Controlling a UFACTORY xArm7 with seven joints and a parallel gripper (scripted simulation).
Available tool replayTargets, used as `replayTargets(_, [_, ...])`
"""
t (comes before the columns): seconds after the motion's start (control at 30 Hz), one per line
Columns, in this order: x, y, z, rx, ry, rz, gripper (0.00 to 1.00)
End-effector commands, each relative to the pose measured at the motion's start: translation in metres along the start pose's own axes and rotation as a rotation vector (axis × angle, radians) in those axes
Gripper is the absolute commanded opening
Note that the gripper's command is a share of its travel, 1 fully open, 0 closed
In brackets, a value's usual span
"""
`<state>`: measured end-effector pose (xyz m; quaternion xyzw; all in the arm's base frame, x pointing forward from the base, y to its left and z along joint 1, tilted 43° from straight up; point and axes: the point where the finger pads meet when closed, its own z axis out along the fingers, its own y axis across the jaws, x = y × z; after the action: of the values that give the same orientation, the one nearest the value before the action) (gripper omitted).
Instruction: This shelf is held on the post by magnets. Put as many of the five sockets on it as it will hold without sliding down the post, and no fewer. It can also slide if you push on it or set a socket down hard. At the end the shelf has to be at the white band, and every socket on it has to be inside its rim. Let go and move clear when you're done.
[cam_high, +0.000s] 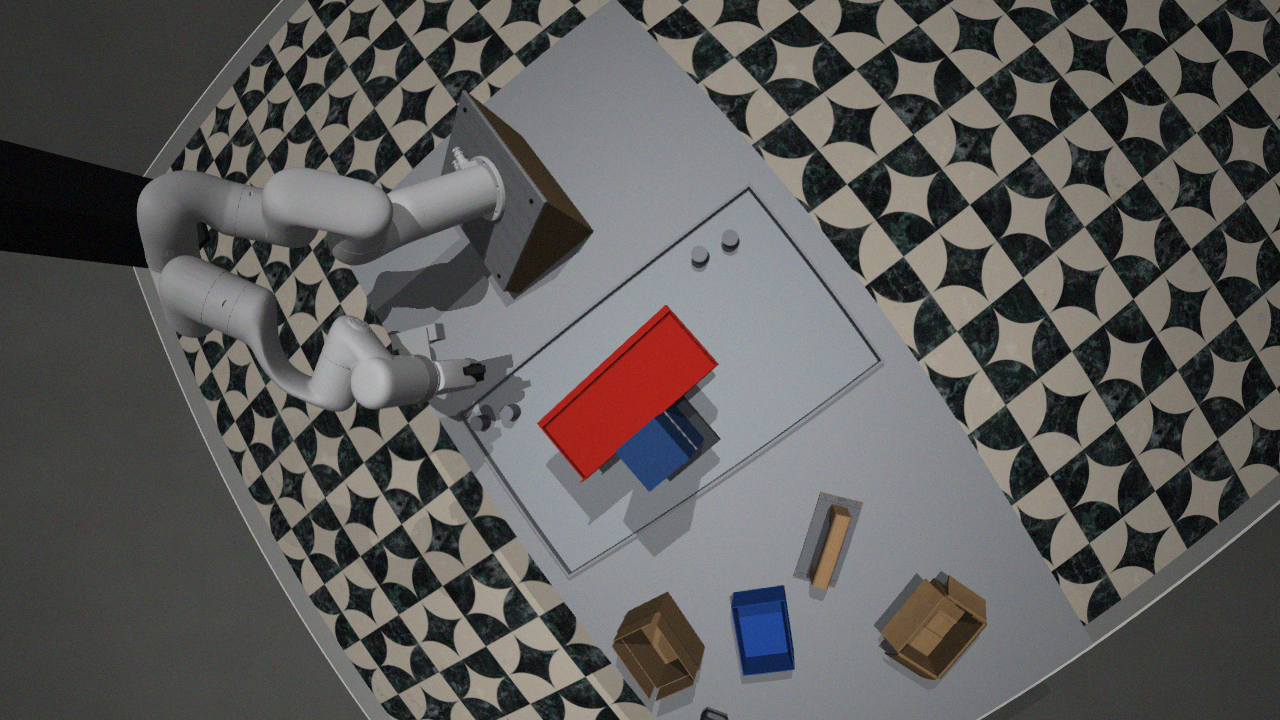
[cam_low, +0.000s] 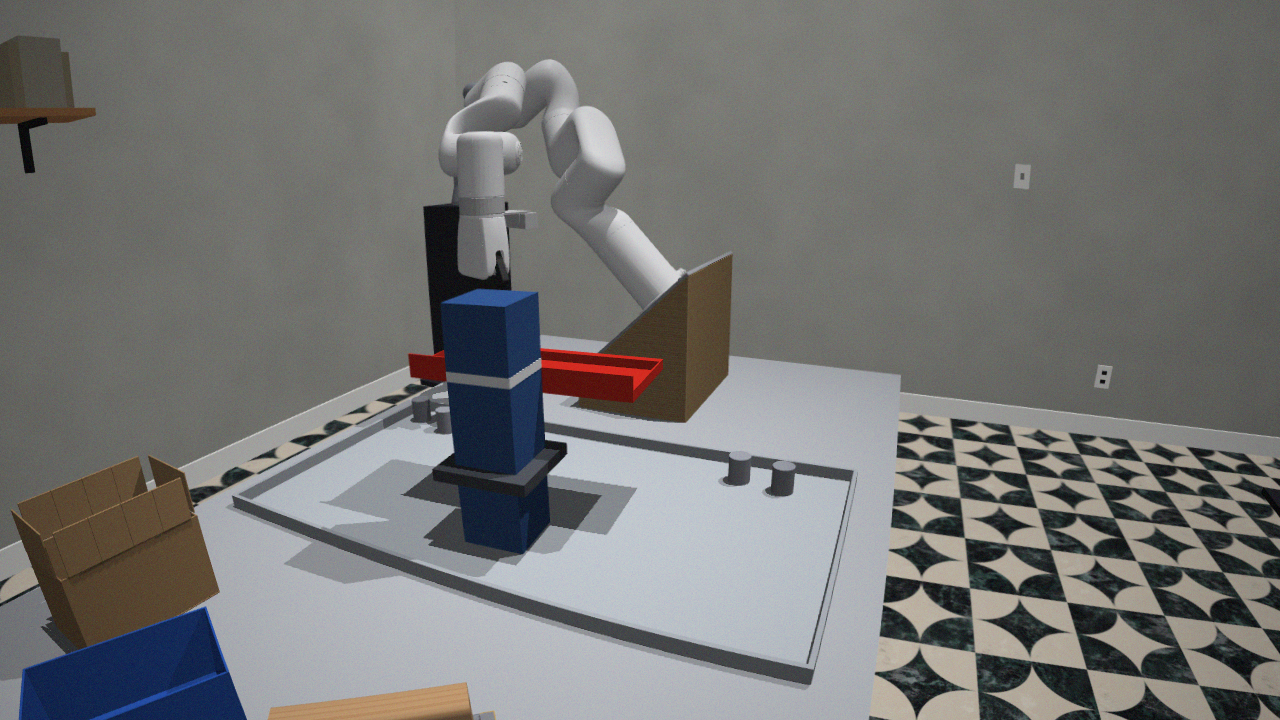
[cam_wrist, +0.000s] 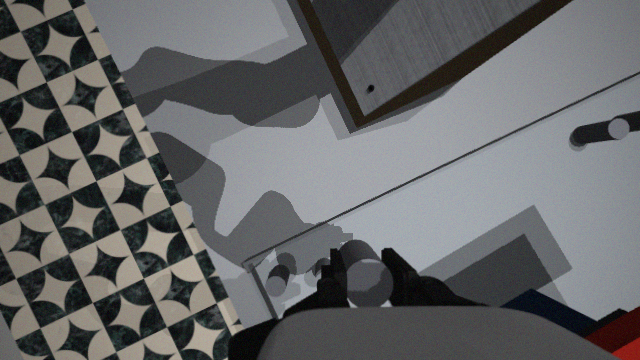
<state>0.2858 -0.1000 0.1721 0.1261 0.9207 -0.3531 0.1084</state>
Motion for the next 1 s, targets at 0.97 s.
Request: replayTargets(0.97, [0.024, -0.015, -0.077, 0.001, -0.001, 0.000, 0.00])
